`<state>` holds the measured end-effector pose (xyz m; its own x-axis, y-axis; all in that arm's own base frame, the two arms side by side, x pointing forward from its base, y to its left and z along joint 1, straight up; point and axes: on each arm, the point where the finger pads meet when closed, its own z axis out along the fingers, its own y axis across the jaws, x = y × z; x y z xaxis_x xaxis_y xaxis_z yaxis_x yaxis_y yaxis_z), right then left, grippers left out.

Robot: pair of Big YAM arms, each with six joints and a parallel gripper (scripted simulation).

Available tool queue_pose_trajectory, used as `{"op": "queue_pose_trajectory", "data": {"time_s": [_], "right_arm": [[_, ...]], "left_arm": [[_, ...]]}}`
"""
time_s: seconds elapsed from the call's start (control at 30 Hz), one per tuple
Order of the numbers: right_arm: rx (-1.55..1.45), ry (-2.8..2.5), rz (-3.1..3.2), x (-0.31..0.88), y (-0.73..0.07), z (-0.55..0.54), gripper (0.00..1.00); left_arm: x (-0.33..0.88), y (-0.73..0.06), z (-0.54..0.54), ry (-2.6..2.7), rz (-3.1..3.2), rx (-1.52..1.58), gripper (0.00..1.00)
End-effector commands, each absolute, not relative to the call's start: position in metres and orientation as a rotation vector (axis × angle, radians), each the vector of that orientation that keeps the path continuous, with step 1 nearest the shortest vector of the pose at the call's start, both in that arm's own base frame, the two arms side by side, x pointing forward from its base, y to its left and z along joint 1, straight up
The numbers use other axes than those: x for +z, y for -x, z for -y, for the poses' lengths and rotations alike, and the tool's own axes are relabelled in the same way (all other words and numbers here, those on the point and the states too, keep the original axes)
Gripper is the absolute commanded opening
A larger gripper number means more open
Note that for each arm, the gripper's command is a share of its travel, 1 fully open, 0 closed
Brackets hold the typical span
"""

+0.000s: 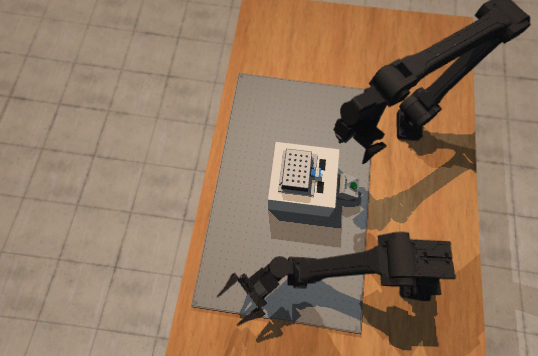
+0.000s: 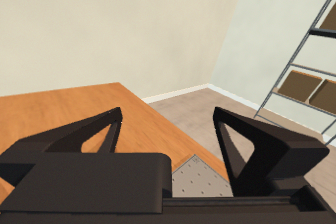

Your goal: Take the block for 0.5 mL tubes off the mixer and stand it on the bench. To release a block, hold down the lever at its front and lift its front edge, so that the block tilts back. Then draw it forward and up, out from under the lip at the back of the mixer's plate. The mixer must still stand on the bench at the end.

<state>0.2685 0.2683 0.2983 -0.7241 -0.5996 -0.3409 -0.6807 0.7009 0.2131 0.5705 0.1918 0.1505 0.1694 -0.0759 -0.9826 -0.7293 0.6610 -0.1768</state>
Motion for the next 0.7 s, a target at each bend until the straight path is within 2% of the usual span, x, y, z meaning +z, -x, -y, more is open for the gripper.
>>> {"op": "queue_pose_trajectory", "data": {"time_s": [0.0, 0.67], "right_arm": [[0.464, 0.915, -2.652, 0.33, -0.284, -0.258, 1.0], [0.231, 0.484, -2.876, 0.319, -0.324, -0.172, 1.0]], "left_arm": [[0.155, -0.577, -0.184, 0.737, -1.344, 0.521, 1.0], [0.145, -0.578, -0.184, 0.736, -1.362, 0.527, 1.0]]}}
